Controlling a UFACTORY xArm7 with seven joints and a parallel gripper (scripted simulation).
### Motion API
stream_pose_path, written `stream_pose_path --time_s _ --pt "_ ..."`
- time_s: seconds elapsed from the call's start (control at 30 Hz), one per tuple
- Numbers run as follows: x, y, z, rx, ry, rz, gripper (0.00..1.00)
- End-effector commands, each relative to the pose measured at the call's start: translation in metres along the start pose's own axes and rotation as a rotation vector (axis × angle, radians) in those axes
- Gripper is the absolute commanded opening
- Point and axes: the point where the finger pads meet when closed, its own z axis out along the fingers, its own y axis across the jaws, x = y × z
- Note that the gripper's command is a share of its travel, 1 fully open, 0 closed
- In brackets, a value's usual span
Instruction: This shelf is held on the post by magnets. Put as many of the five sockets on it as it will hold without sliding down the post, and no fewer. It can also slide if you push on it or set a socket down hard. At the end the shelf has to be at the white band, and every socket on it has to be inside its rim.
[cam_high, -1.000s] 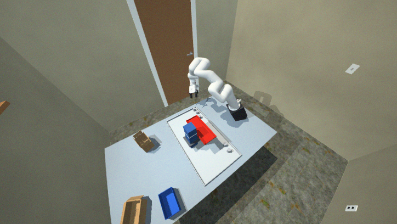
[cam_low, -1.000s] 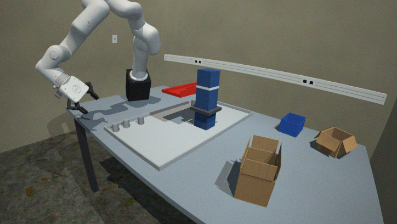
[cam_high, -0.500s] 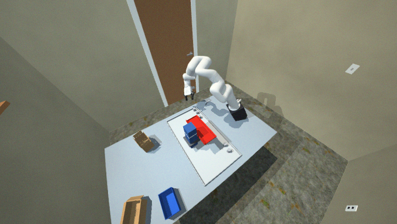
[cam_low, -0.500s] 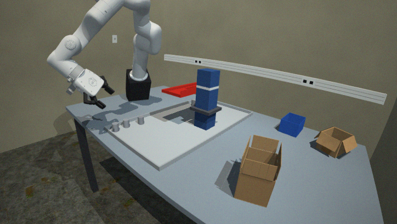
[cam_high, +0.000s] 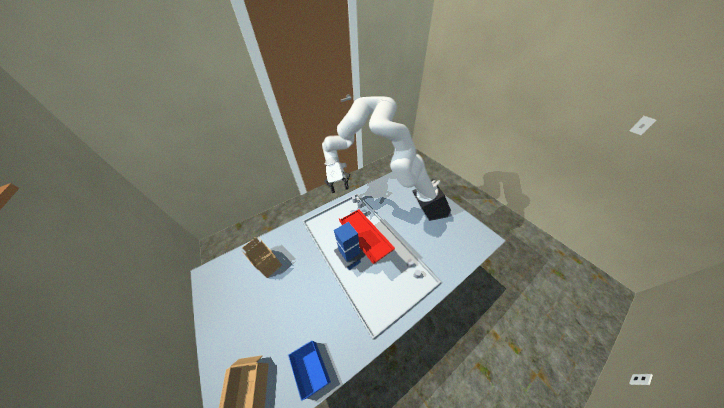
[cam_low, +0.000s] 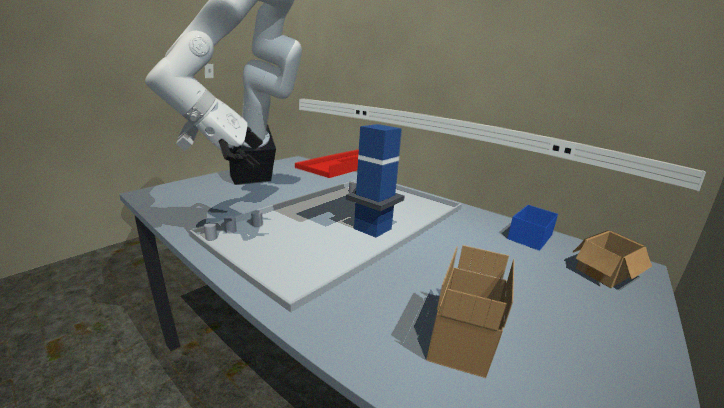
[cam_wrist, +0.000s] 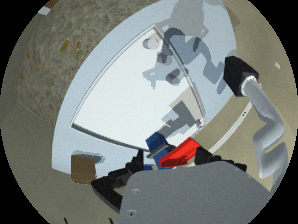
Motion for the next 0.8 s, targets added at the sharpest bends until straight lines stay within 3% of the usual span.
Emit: stream_pose_path --time_s 0.0,0.03,0.07,0.17,0.2,0.27,0.3,0.37,0.4,0.53,0.6,0.7,0.73,0.77 --pt "-0.044 0.016 0.016 -0.022 0.032 -0.069 1.00" --pt "-0.044 0.016 0.016 -0.022 0.032 -0.069 1.00" --pt "-0.067 0.030 0.029 -0.045 0.056 -0.120 1.00" --pt "-0.070 0.031 0.030 -0.045 0.056 -0.120 1.00" --pt "-0.093 0.049 0.045 -0.067 0.084 -0.171 1.00" --pt "-0.093 0.049 0.045 -0.067 0.084 -0.171 1.00" --pt "-0.114 0.069 0.060 -0.089 0.115 -0.223 1.00" --pt "-0.114 0.069 0.060 -0.089 0.115 -0.223 1.00" --pt "-0.131 0.090 0.074 -0.109 0.150 -0.275 1.00" --pt "-0.131 0.091 0.074 -0.109 0.150 -0.275 1.00" --pt "-0.154 0.135 0.101 -0.140 0.230 -0.375 1.00" --pt "-0.155 0.136 0.102 -0.140 0.230 -0.375 1.00" --pt "-0.162 0.158 0.114 -0.151 0.273 -0.423 1.00" --pt "-0.162 0.158 0.114 -0.151 0.273 -0.423 1.00"
